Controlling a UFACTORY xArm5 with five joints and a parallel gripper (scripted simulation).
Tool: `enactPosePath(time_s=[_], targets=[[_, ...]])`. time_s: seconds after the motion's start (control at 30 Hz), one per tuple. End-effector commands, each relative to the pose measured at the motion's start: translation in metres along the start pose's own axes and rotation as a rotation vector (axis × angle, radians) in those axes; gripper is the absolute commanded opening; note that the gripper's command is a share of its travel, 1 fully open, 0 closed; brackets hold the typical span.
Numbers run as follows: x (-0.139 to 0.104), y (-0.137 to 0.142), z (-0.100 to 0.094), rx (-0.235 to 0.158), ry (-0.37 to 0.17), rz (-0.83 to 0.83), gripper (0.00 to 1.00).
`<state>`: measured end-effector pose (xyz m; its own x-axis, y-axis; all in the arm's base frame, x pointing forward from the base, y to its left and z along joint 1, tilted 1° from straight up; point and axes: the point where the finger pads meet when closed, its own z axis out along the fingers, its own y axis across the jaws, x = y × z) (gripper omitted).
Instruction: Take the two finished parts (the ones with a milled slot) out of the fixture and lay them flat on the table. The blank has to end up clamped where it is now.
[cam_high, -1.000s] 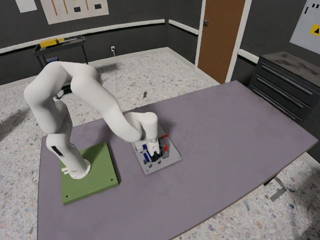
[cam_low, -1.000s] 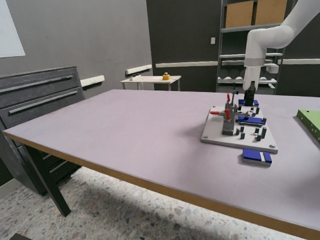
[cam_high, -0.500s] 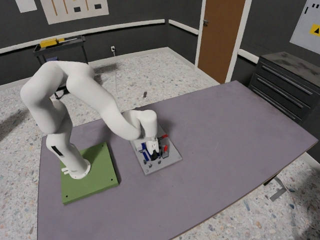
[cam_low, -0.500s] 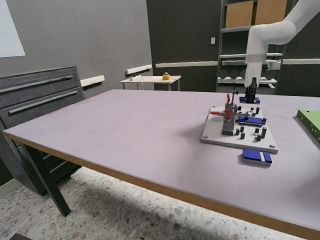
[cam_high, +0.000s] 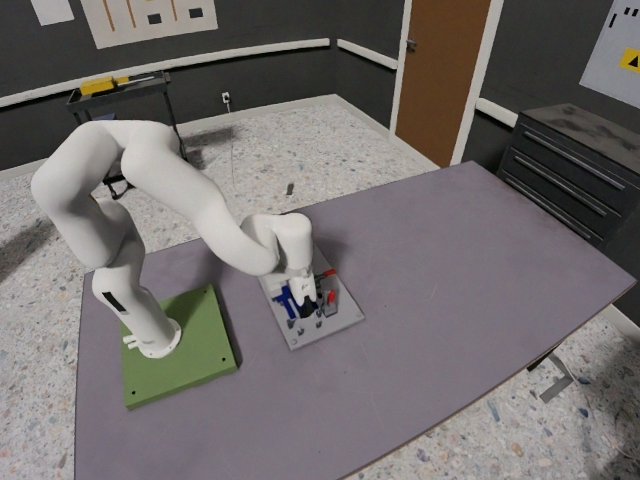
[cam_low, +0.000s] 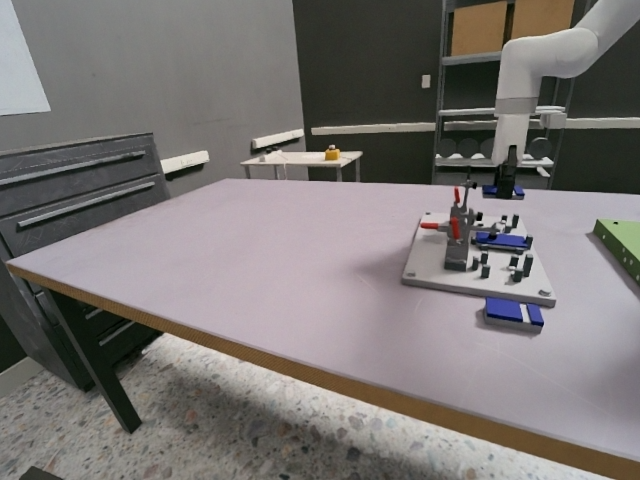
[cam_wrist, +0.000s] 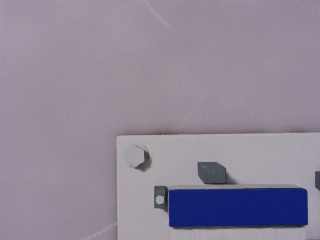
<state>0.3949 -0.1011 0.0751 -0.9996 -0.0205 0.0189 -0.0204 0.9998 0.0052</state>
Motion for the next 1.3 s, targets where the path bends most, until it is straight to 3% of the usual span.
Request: enactPosePath(time_s=[0.0, 1.27], targets=[[-0.0014, -0.0004, -0.0022, 0.001, -0.005, 0.000, 0.00], [-0.0015, -0.0052, -0.0023, 0.001, -0.005, 0.000, 0.00]])
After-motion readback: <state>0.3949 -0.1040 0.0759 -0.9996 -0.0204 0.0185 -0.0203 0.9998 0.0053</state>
